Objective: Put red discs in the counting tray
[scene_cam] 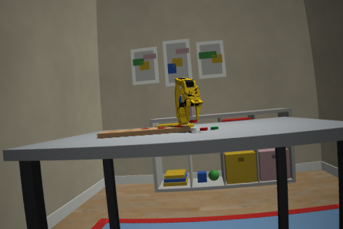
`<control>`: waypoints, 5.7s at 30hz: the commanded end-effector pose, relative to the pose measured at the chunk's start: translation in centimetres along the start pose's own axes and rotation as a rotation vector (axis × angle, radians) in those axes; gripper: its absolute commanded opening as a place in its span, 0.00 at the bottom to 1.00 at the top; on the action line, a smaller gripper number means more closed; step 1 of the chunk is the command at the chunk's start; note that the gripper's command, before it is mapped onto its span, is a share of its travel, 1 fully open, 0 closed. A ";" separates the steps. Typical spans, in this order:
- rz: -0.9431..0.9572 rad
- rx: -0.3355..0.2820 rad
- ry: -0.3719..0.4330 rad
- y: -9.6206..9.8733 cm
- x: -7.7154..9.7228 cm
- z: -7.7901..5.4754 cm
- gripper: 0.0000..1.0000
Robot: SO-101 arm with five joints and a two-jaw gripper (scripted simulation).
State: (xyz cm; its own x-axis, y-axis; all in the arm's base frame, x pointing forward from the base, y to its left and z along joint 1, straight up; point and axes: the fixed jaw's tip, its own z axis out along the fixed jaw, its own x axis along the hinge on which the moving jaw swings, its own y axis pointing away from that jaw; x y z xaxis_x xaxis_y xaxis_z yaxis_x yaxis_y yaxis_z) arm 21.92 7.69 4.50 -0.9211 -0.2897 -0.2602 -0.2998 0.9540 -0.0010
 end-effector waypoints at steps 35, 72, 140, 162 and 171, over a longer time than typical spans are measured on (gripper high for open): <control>0.373 0.114 -0.074 -9.9 -1.6 -1.3 0.00; 0.715 0.220 -0.072 -18.9 1.9 -2.2 0.00; 0.813 0.253 -0.077 -21.5 3.7 -1.6 0.00; 0.812 0.254 -0.078 -21.4 3.9 -1.0 0.00; 0.812 0.254 -0.078 -21.4 3.9 -1.0 0.00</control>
State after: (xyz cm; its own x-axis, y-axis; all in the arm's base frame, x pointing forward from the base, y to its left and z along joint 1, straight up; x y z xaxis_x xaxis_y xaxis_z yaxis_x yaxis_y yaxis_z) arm 23.57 -13.25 2.48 -0.8308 0.4980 -0.2486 0.5144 0.8576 -0.0010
